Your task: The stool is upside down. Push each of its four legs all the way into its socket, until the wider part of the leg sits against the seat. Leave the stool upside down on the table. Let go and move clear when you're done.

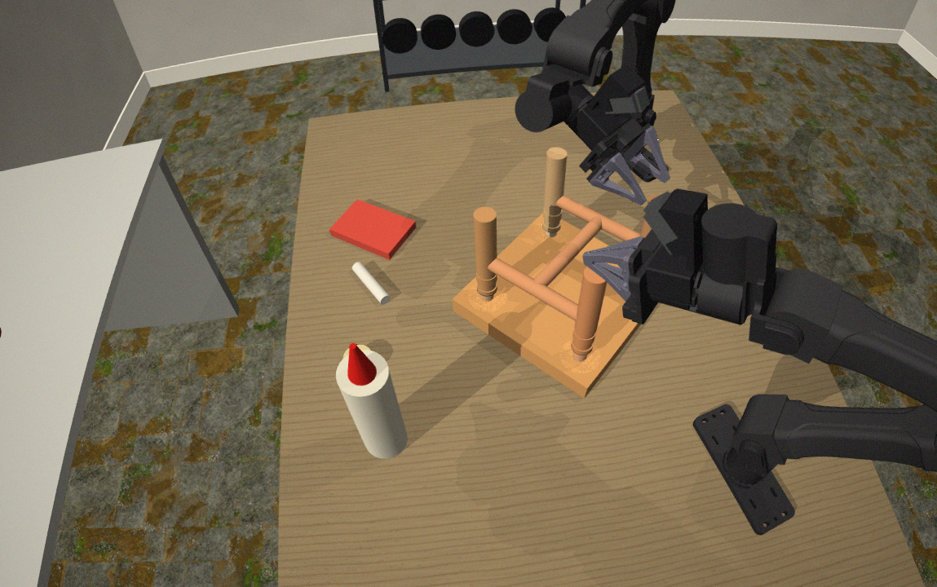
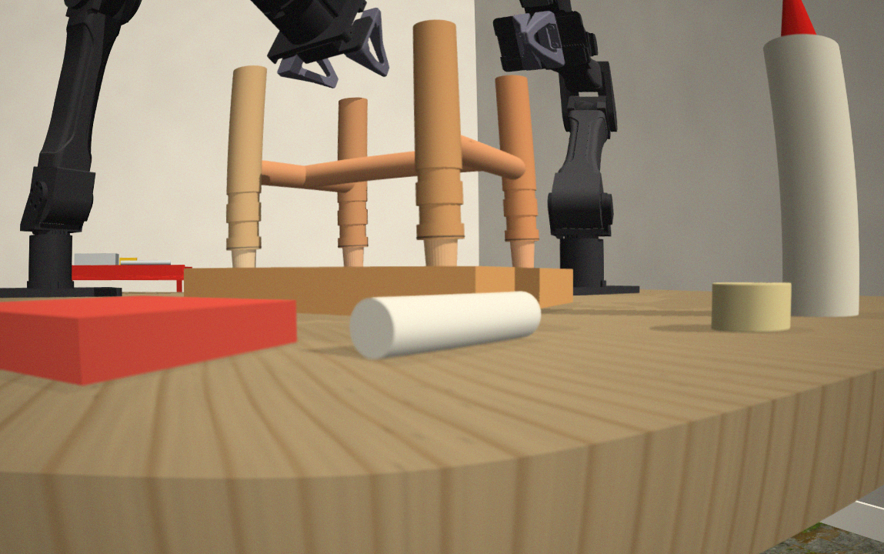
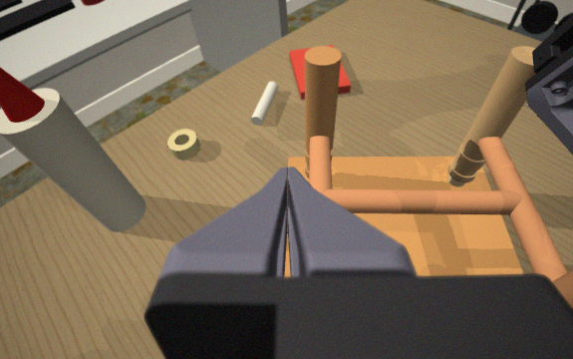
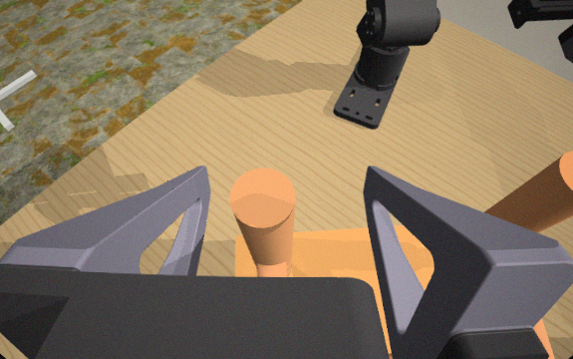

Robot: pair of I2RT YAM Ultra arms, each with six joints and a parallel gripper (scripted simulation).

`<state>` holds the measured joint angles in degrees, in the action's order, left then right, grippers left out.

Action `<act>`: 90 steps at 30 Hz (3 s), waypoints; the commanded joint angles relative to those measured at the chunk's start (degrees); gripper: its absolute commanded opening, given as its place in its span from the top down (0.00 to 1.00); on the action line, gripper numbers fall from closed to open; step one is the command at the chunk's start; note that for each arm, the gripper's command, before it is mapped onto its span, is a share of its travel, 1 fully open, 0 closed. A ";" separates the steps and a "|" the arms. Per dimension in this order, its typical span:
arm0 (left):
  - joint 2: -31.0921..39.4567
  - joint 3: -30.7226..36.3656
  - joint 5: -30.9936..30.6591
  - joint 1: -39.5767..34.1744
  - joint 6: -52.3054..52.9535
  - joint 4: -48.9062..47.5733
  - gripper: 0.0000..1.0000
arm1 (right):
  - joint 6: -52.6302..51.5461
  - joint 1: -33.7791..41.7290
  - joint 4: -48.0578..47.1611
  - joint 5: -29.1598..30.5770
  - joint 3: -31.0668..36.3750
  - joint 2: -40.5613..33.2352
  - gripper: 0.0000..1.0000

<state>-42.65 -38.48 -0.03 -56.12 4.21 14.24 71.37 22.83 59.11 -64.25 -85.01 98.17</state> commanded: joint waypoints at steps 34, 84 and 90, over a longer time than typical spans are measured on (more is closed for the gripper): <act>-8.37 -14.12 -0.67 31.82 -2.58 -8.92 1.00 | -41.50 -11.73 -35.42 35.87 14.61 -23.56 1.00; -38.85 -56.92 0.39 -3.54 -5.06 67.43 1.00 | -72.00 26.30 21.86 64.73 -26.81 0.25 1.00; -37.37 -57.75 -0.09 -3.52 -4.97 66.29 1.00 | -71.84 25.94 21.76 64.53 -28.26 -0.61 1.00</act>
<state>-81.73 -94.52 0.12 -60.03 -0.47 80.14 0.12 49.47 79.31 -0.36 -111.04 99.07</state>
